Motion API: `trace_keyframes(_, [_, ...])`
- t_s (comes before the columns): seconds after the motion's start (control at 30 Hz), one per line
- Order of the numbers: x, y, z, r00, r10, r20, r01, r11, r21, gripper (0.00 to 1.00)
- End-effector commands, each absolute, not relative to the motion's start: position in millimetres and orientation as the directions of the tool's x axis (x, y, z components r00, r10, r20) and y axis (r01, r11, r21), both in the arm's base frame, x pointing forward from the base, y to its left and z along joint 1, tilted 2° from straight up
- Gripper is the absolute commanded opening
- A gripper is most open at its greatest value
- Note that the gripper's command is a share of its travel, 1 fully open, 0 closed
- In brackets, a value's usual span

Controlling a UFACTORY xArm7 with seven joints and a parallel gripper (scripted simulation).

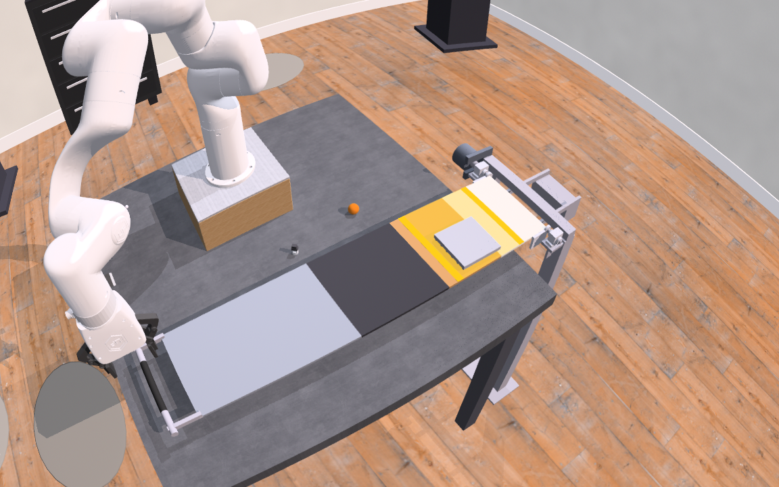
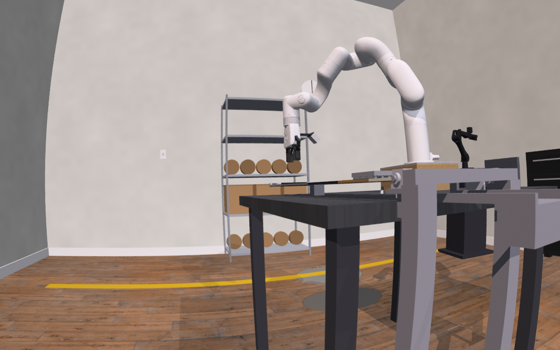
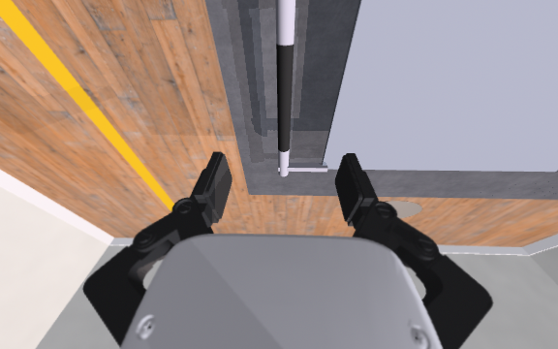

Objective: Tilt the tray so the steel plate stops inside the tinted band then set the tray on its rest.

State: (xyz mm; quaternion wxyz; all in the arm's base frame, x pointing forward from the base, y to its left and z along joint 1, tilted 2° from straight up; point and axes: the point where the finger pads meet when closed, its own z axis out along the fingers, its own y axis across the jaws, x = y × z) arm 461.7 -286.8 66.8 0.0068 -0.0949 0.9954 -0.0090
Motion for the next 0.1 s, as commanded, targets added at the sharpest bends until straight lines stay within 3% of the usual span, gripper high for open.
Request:
trace_keyframes(0.0, [463.1,-287.6,68.9,-0.982,-0.189,-0.016,-0.189,0.982,-0.023,1.00])
trace_keyframes(0.07, [463.1,-287.6,68.9,-0.982,-0.189,-0.016,-0.189,0.982,-0.023,1.00])
